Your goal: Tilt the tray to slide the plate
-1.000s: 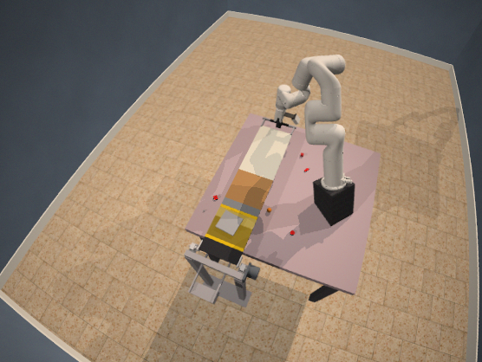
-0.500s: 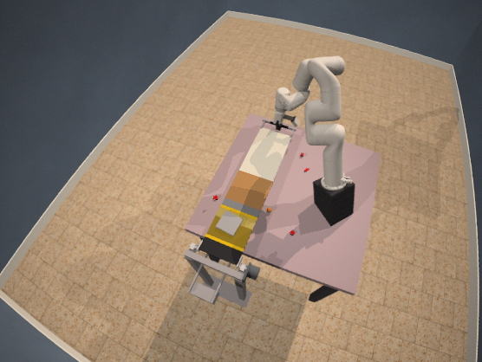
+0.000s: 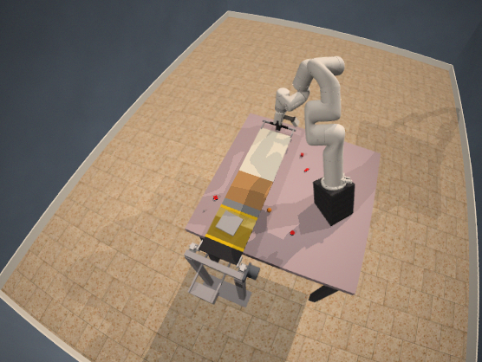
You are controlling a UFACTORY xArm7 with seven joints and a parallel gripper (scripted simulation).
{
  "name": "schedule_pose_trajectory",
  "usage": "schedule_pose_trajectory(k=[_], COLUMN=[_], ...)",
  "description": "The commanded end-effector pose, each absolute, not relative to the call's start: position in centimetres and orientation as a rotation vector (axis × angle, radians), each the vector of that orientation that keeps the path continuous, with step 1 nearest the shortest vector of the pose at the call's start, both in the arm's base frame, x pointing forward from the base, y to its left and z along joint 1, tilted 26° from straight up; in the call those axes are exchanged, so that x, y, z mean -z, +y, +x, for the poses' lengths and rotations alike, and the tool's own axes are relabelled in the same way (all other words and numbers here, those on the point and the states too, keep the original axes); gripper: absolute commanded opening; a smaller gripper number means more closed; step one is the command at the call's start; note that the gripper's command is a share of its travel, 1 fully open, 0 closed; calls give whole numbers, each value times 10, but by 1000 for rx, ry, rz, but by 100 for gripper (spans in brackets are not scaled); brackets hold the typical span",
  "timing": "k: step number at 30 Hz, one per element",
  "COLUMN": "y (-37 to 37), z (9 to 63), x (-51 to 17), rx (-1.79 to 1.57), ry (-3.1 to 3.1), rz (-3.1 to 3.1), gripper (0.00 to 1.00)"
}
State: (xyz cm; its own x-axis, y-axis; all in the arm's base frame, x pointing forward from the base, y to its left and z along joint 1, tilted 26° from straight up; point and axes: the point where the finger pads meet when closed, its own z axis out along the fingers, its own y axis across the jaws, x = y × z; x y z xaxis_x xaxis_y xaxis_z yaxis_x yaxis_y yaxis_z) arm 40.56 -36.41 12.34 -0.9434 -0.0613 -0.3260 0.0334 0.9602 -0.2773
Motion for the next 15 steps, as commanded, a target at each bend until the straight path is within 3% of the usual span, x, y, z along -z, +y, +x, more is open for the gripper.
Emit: schedule_pose_trajectory(k=[1,9,10,15], y=[-365,-365,-365,-365], z=[406,406,406,406], x=[-125,-125,-125,-125], rx=[404,404,404,404], ry=[2773,2773,2773,2773], rz=[-20,-20,-20,-20], gripper=[0,0,40,40])
